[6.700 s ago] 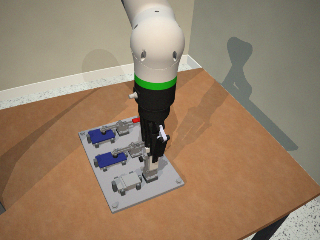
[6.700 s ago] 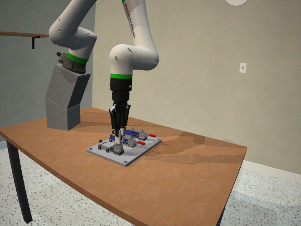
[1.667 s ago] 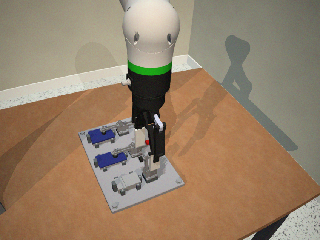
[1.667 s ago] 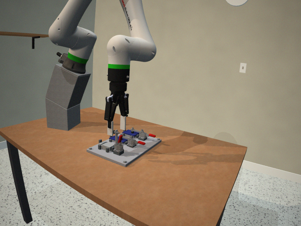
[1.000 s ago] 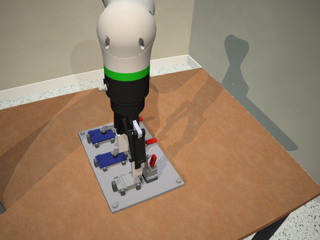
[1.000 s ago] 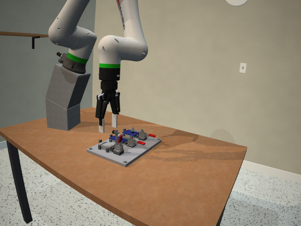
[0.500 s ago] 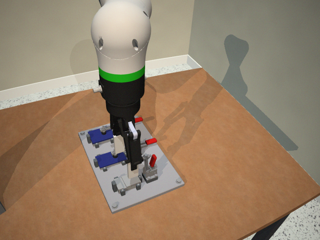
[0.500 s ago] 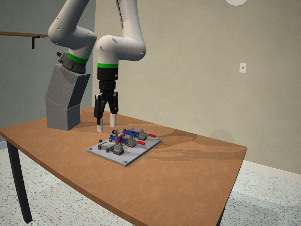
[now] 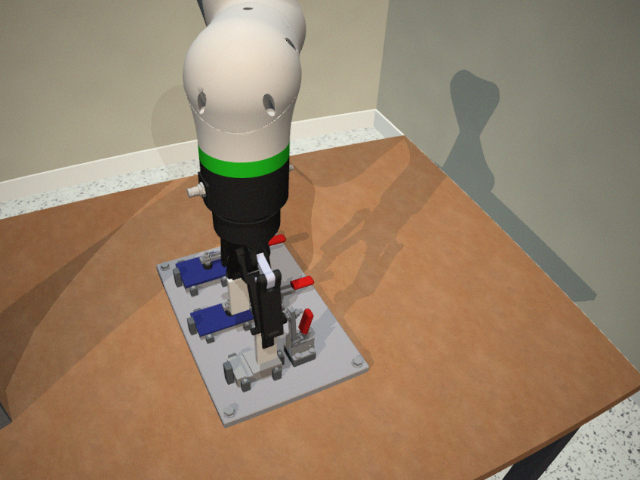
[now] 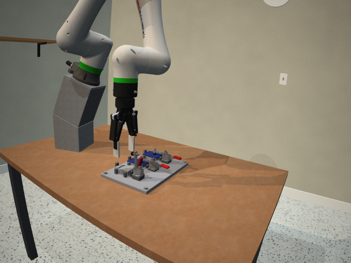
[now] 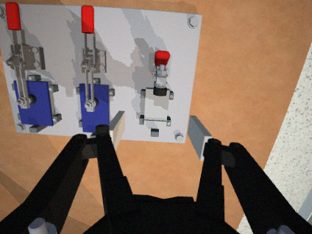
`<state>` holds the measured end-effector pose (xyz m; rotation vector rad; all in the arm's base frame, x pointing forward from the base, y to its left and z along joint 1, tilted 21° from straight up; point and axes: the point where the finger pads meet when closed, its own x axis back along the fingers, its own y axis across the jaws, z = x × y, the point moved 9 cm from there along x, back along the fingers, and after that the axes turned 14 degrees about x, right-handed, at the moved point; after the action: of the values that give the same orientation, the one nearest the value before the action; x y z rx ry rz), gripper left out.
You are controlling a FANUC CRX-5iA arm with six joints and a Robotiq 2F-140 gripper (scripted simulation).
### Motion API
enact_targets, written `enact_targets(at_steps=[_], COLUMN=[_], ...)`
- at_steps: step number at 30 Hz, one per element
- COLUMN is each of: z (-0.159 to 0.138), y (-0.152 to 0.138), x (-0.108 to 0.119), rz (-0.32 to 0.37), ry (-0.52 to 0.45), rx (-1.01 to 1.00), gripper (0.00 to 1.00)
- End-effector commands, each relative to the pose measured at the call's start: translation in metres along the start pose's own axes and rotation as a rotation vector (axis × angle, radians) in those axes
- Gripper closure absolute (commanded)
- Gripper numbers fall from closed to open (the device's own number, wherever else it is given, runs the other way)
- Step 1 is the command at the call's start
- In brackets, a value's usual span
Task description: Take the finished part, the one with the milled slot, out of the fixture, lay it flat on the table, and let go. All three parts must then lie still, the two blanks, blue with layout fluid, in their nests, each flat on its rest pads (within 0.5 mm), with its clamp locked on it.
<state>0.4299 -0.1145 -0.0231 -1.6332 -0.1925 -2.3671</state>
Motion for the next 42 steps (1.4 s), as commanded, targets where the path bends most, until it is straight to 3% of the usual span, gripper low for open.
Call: enact_targets(at_steps=[1,17,42], z=[0.000,0.000,0.000], y=[0.000,0.000,0.000], x=[-0.008,-0.034,-0.035], rz=[0.000,0.000,0.000], ry=[0.000,0.000,0.000], rx=[0.000,0.000,0.000], gripper=[0.42,0.42,0.42])
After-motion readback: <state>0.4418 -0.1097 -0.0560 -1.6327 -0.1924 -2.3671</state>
